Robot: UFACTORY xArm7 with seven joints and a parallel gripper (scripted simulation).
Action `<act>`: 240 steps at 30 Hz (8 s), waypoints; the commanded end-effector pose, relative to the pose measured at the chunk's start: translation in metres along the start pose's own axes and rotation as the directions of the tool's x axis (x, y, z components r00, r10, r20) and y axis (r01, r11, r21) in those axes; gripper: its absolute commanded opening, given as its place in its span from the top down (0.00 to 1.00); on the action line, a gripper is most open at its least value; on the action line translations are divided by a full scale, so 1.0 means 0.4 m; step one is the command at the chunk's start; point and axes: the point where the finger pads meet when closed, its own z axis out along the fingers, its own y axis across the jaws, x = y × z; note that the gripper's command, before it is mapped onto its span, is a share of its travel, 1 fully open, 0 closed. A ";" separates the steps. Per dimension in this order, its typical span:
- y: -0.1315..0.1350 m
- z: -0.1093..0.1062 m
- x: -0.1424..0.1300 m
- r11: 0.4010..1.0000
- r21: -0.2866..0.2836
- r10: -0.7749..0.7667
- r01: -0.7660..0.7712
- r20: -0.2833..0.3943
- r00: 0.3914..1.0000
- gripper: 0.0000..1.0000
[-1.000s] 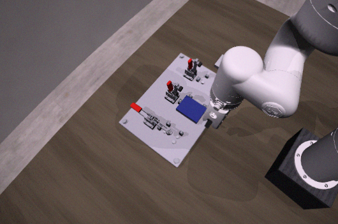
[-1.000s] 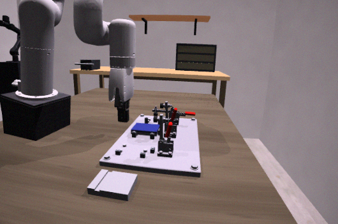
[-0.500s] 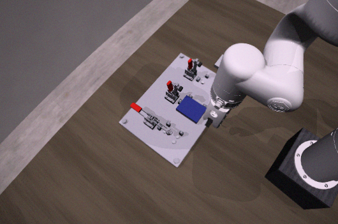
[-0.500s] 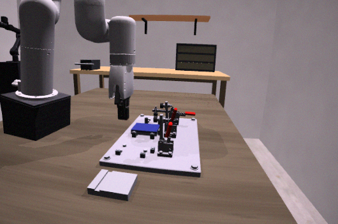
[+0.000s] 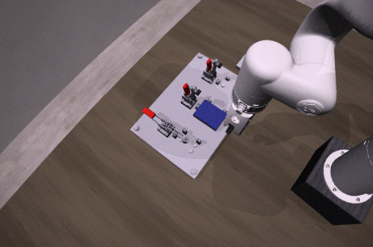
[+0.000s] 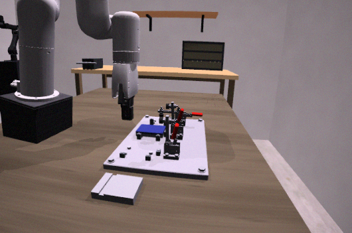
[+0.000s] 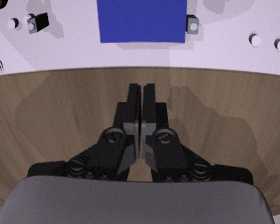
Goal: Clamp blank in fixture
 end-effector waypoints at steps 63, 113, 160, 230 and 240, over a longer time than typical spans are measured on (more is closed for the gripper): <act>-0.011 -0.005 0.014 1.000 0.002 0.000 0.000 -0.003 1.000 1.00; -0.151 0.079 0.186 1.000 0.002 0.000 0.000 -0.003 1.000 1.00; -0.143 0.093 0.190 1.000 0.002 0.000 0.000 -0.002 1.000 1.00; -0.104 0.093 0.190 1.000 0.002 0.000 0.000 -0.002 1.000 1.00; -0.103 0.093 0.190 1.000 0.002 0.000 0.000 -0.002 1.000 1.00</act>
